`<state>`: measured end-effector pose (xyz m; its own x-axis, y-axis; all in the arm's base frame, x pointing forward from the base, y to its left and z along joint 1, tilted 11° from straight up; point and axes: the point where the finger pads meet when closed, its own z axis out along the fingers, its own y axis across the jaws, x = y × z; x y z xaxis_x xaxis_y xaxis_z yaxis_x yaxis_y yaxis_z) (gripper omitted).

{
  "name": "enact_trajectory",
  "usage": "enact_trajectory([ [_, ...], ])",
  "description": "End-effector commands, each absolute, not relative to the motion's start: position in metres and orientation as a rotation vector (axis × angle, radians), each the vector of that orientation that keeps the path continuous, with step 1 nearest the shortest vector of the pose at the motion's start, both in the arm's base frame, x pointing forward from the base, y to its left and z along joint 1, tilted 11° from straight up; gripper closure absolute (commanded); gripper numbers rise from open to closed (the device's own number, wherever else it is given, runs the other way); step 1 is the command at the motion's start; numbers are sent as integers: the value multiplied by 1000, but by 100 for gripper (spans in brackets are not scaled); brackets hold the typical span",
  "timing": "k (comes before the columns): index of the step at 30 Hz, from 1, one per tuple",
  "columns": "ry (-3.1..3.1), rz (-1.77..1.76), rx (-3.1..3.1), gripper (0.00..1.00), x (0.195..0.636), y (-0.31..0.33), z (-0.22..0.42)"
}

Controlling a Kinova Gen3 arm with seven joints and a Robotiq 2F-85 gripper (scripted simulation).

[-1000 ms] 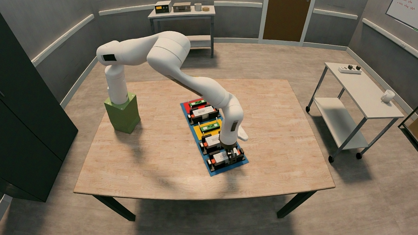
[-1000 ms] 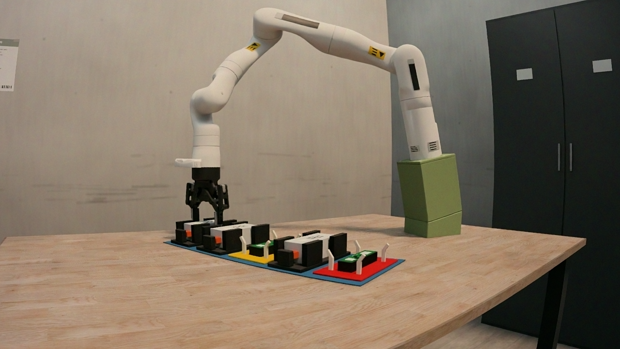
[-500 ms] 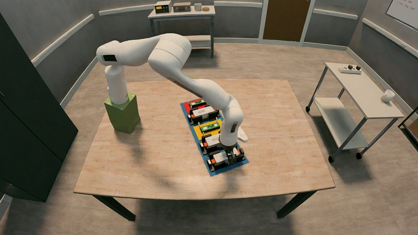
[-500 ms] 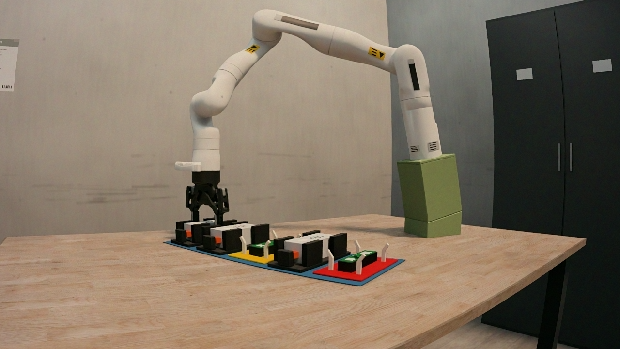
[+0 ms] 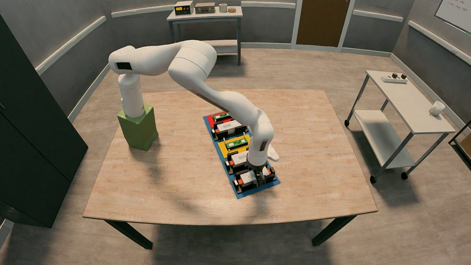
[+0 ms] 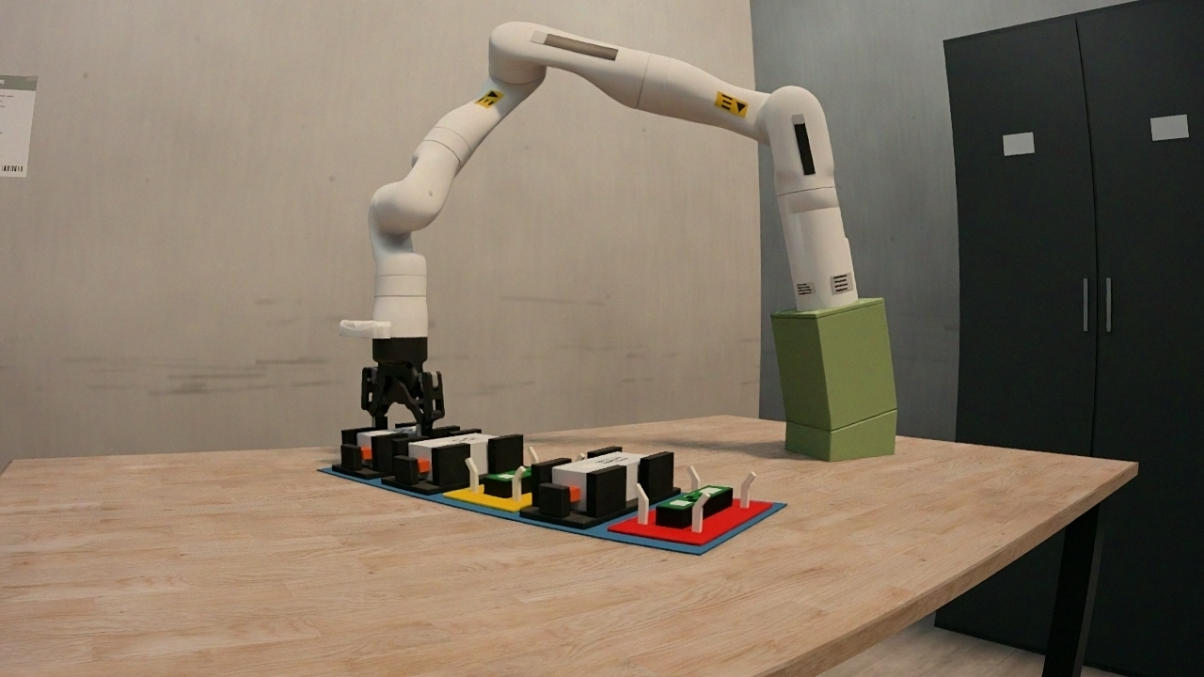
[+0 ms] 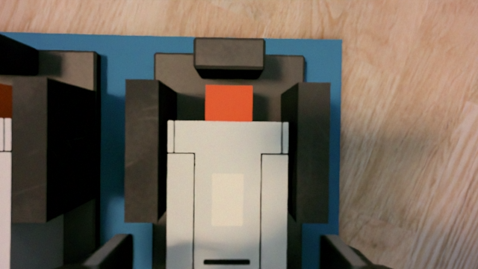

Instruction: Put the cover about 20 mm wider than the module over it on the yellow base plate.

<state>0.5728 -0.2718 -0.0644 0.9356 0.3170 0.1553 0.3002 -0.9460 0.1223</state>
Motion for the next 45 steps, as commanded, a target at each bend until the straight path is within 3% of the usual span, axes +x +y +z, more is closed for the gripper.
enact_trajectory([
  [1,478,267,2994,30,574,-272,-63],
  [32,478,267,2994,30,574,-272,-63],
  [33,478,267,2994,100,574,-272,-63],
  [45,478,267,2994,100,574,-272,-63],
])
